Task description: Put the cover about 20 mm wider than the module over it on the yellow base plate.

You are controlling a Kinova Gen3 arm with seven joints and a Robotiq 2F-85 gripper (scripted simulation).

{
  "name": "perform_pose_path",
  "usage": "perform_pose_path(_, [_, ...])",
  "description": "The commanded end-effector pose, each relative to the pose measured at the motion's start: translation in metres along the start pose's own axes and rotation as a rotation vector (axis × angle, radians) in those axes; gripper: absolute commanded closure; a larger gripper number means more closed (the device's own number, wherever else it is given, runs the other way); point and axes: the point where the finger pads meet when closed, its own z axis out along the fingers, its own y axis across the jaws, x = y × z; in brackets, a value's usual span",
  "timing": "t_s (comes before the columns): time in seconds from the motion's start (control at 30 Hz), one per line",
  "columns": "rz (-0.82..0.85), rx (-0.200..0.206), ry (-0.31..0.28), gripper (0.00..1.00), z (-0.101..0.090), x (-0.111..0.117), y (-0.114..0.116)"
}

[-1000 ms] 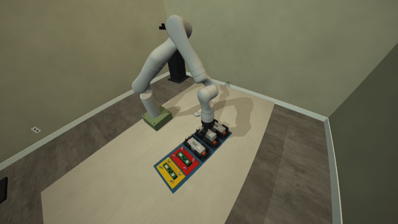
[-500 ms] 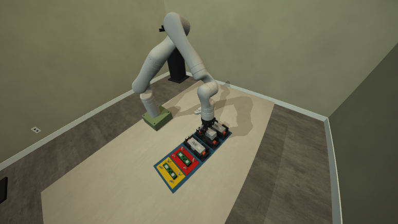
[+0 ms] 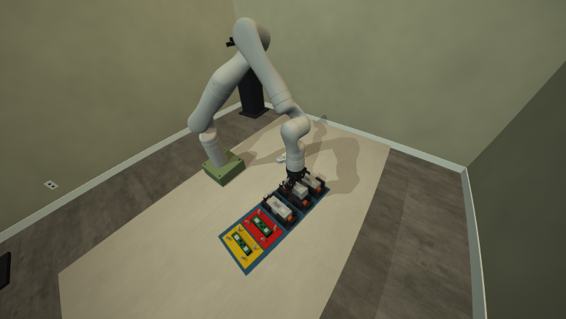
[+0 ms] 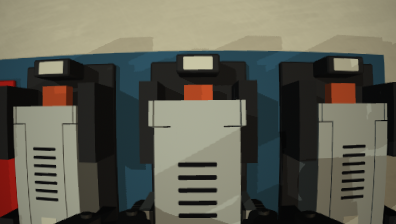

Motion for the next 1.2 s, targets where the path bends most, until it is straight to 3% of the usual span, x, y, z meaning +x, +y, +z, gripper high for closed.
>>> perform_pose_path(0.0, [0.000,-0.001,-0.002,1.00,-0.001,-0.001,0.000])
perform_pose_path(1.03, [0.000,-0.001,-0.002,1.00,-0.001,-0.001,0.000])
perform_pose_path(1.17, [0.000,-0.001,-0.002,1.00,-0.013,-0.001,0.000])
